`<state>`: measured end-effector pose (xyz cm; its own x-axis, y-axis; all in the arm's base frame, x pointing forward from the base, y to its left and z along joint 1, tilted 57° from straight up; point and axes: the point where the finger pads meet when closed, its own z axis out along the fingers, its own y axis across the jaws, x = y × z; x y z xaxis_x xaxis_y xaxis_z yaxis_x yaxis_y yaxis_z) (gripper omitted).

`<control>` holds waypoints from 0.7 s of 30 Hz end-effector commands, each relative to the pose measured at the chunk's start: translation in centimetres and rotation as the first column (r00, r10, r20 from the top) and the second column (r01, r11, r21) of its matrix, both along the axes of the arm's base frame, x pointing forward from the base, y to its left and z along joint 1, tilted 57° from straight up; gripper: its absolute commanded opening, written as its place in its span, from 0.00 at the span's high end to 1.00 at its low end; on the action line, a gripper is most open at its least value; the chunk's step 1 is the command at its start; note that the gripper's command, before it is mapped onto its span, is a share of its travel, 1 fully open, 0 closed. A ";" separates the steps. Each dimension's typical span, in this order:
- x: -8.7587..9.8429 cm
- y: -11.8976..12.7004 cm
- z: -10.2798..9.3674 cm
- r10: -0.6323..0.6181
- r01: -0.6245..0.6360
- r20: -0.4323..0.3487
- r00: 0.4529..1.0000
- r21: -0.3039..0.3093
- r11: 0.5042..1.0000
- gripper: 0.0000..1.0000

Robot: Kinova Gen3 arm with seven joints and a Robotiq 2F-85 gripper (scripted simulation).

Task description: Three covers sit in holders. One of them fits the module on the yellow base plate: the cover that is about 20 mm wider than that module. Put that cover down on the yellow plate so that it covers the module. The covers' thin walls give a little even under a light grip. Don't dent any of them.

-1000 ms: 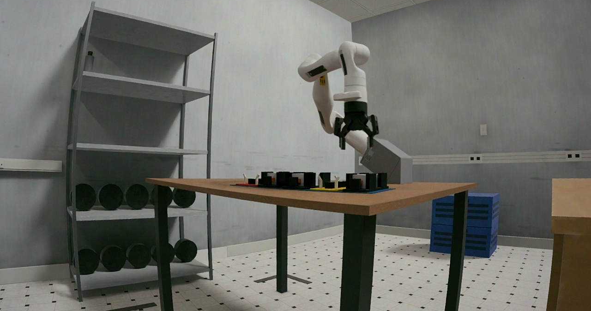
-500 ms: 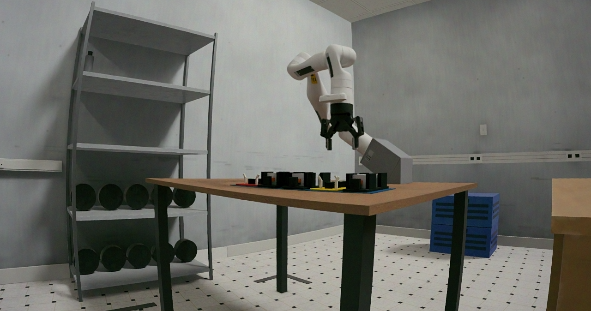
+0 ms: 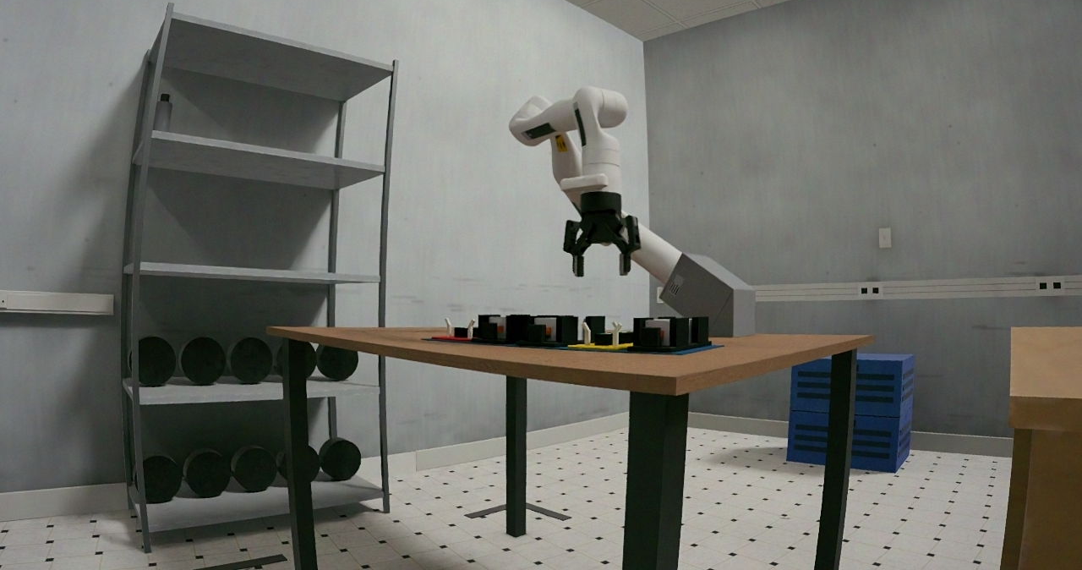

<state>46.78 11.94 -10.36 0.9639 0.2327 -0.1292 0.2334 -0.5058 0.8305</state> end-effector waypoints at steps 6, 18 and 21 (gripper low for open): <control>0.9 -1.8 3.1 0.003 -0.003 0.001 1.000 0.003 1.000 0.00; 1.9 -4.1 6.7 0.003 -0.003 0.001 1.000 0.003 1.000 0.00; 2.2 -4.7 7.6 0.003 -0.003 0.001 1.000 0.003 1.000 0.00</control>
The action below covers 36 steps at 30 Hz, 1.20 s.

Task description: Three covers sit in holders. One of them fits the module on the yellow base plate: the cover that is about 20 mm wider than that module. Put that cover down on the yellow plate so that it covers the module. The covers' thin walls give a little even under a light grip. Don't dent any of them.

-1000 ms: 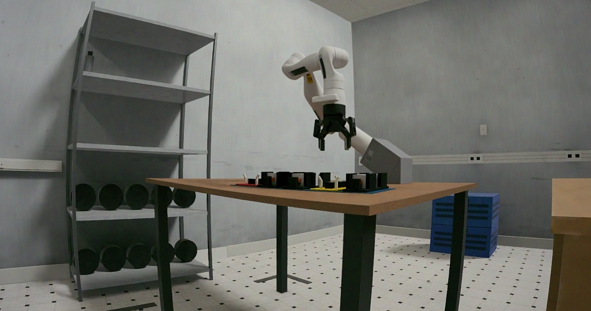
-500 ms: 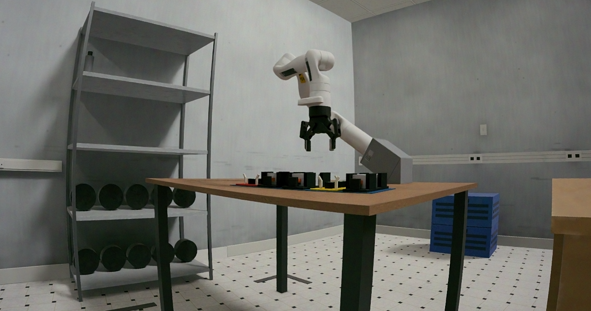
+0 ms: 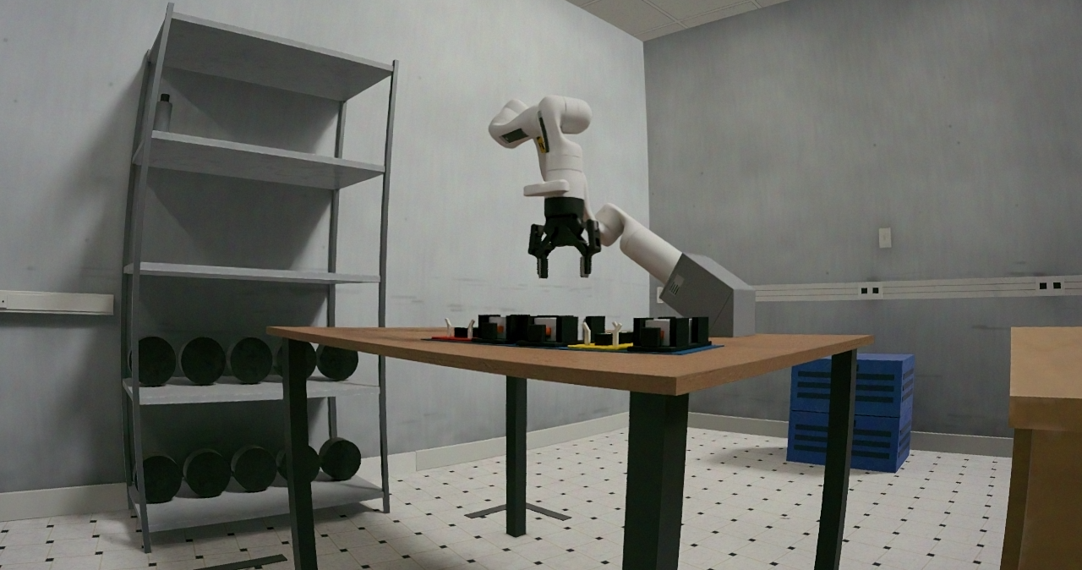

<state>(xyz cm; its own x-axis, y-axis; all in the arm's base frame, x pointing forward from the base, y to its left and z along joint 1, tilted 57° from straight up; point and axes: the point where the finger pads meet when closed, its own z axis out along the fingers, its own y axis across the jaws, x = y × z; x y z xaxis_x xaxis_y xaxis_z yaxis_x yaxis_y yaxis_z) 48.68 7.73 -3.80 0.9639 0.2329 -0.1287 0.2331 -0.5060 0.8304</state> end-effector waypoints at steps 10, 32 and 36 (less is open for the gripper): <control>0.2 -0.3 0.7 0.003 -0.003 0.001 1.000 0.002 1.000 0.00; 0.0 0.2 -0.1 0.003 -0.003 0.001 1.000 0.002 1.000 0.00; 0.0 0.3 -0.1 0.003 -0.003 0.001 1.000 0.002 1.000 0.00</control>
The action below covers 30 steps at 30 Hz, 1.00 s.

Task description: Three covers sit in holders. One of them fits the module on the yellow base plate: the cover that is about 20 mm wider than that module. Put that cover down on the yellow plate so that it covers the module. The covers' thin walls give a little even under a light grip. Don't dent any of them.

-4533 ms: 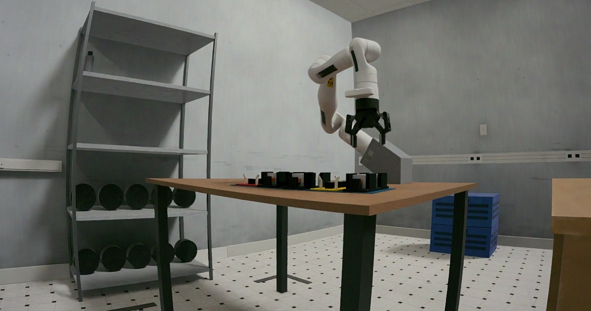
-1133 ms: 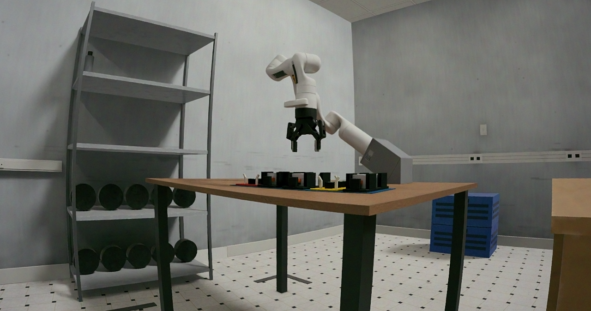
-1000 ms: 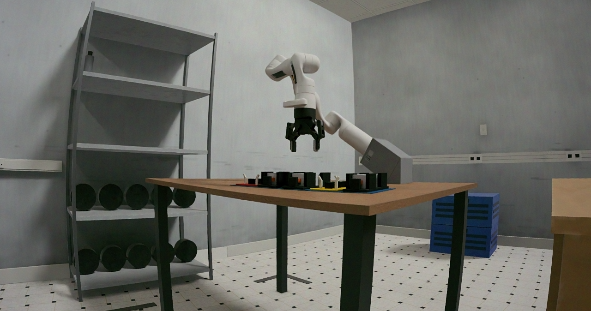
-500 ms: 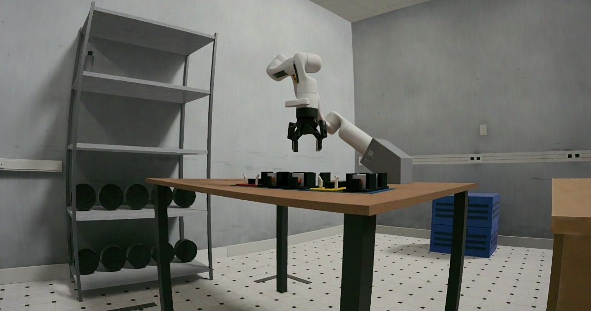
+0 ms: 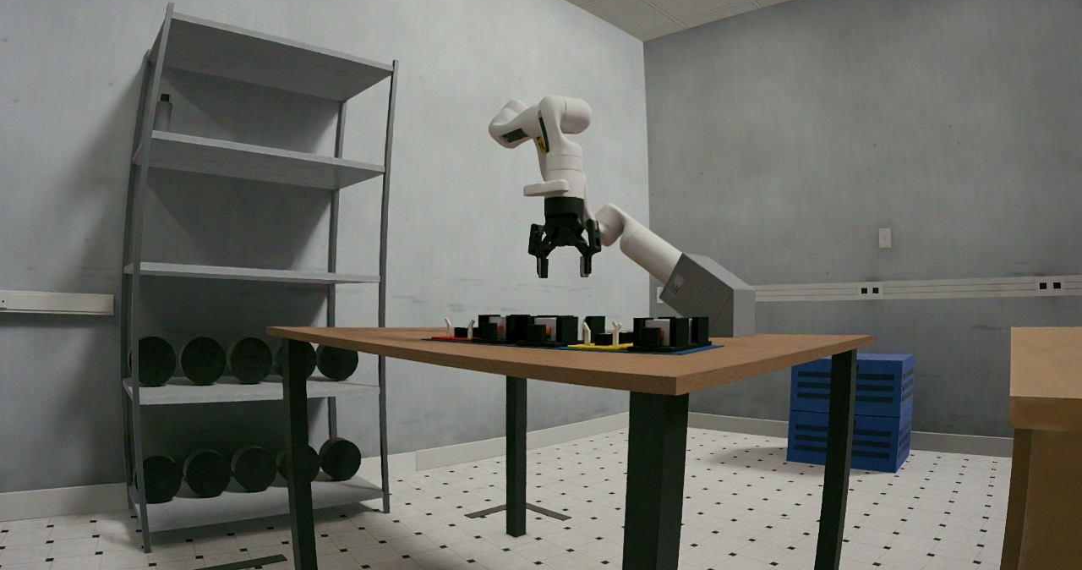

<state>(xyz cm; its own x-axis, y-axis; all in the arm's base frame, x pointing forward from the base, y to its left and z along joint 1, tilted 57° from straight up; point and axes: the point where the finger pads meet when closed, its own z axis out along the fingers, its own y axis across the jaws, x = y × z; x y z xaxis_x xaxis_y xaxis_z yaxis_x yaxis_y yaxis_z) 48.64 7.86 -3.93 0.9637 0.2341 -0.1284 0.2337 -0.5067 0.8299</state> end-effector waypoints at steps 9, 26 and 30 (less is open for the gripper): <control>0.0 0.0 -0.3 0.002 -0.002 0.001 1.000 0.001 1.000 0.00; 0.1 -0.9 -1.2 0.002 -0.002 0.001 1.000 0.001 1.000 0.00; 0.2 -1.6 -1.7 0.002 -0.002 0.001 1.000 0.001 1.000 0.00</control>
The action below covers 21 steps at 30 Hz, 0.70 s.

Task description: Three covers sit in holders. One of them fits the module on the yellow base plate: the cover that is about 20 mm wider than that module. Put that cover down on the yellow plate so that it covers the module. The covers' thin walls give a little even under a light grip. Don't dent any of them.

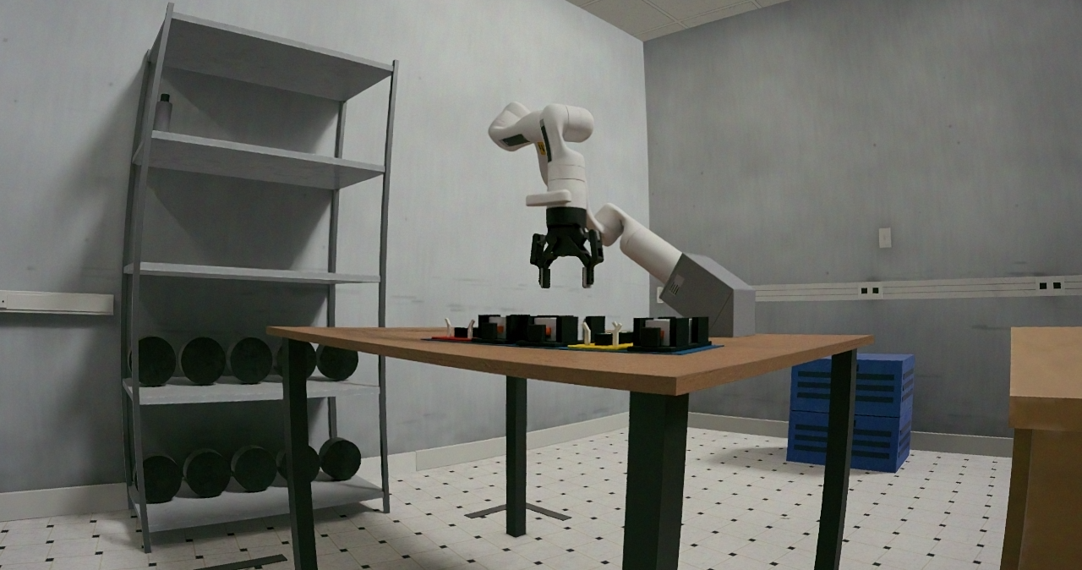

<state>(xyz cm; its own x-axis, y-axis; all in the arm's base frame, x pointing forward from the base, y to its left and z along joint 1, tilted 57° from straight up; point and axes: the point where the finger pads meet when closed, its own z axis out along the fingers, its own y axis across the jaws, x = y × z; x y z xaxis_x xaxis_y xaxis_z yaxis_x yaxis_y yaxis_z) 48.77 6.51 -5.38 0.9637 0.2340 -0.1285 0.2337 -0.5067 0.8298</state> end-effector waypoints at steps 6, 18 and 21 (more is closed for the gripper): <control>0.1 -0.4 -0.3 0.002 -0.002 0.001 1.000 0.001 1.000 0.00; 0.4 -2.1 -1.4 0.002 -0.002 0.001 1.000 0.001 1.000 0.00; 0.4 -2.1 -1.4 0.002 -0.002 0.001 1.000 0.001 1.000 0.00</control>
<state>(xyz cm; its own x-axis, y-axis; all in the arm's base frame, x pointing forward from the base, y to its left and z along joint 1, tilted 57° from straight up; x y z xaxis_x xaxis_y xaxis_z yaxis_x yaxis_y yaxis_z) 49.10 4.37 -6.79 0.9637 0.2339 -0.1286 0.2337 -0.5067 0.8299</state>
